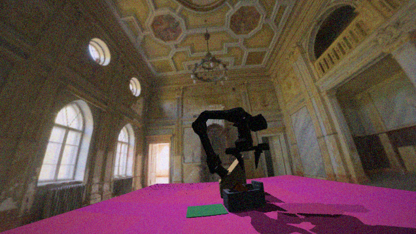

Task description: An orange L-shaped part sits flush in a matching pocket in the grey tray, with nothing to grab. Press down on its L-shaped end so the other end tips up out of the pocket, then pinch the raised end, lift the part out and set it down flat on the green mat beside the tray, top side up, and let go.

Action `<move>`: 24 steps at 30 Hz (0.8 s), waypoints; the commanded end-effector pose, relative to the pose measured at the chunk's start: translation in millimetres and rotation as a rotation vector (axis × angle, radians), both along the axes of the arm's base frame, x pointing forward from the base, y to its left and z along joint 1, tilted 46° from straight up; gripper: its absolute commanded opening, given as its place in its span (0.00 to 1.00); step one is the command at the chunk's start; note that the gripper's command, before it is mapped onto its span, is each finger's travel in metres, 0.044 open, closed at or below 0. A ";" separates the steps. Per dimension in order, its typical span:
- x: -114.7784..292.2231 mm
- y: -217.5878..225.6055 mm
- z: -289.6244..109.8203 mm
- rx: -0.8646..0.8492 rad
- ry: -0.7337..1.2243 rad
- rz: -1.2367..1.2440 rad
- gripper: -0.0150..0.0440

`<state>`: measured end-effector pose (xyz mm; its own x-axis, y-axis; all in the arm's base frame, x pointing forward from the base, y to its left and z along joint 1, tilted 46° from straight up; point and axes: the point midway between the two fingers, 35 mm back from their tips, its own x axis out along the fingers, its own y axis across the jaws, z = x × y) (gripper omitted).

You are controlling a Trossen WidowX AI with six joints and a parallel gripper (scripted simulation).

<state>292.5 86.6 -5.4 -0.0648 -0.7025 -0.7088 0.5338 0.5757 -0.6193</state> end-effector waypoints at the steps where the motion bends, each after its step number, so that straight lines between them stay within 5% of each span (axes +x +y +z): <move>1: 6.1 -28.6 30.2 -0.056 -0.553 -0.550 0.73; 24: 6.8 -41.6 28.2 -0.066 -0.664 -0.661 0.73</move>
<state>300.8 52.7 27.3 -0.0602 -0.7037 -0.7079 0.9947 0.0170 -0.1016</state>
